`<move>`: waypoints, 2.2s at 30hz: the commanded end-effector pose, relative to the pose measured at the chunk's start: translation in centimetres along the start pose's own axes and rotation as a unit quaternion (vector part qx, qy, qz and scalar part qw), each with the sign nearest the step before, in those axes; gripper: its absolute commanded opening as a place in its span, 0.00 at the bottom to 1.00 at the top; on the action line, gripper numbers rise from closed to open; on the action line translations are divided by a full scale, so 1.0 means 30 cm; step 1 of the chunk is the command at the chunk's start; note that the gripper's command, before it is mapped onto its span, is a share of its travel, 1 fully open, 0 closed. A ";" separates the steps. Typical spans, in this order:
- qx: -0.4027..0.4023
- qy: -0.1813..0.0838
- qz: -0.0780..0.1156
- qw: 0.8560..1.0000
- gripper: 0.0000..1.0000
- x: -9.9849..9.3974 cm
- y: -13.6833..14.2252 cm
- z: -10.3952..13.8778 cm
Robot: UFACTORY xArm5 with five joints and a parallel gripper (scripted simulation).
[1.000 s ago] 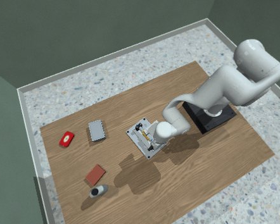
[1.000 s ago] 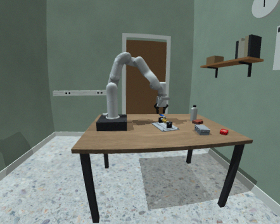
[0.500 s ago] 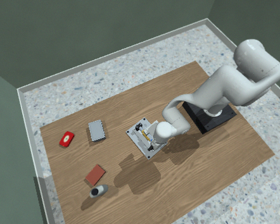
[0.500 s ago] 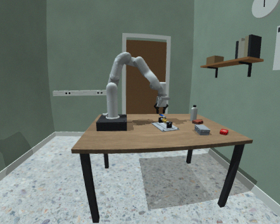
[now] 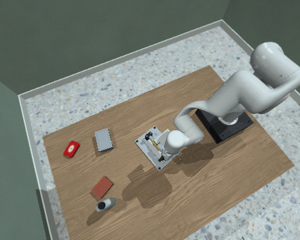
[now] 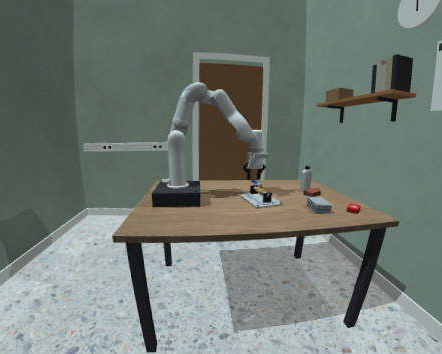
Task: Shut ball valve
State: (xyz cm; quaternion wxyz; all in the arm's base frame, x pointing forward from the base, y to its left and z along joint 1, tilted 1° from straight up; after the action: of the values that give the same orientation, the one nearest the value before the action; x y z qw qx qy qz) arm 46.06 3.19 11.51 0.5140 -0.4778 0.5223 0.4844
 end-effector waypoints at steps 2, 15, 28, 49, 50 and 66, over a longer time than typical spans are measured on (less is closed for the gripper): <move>0.000 0.000 -0.002 1.000 0.69 -0.003 -0.004 0.001; 0.000 0.000 -0.002 1.000 0.69 0.013 -0.004 0.000; 0.000 0.000 -0.002 1.000 0.69 0.039 -0.004 0.000; 0.000 0.000 -0.002 1.000 0.69 0.073 -0.004 0.000; 0.000 0.000 -0.002 1.000 0.69 0.073 -0.004 0.000; 0.000 0.000 -0.002 1.000 0.69 0.075 -0.004 0.000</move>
State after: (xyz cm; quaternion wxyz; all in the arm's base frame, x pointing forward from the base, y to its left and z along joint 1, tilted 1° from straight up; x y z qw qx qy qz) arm 46.02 3.17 9.12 0.5140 -0.4778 0.5223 0.4844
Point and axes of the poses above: the point where the finger pads meet when closed, its own x axis out along the fingers, its own y axis across the jaws, z = x × y, the point moved 8 cm from there along -x, back along the fingers, and after that the axes turned 15 degrees about x, right-handed, at the moved point
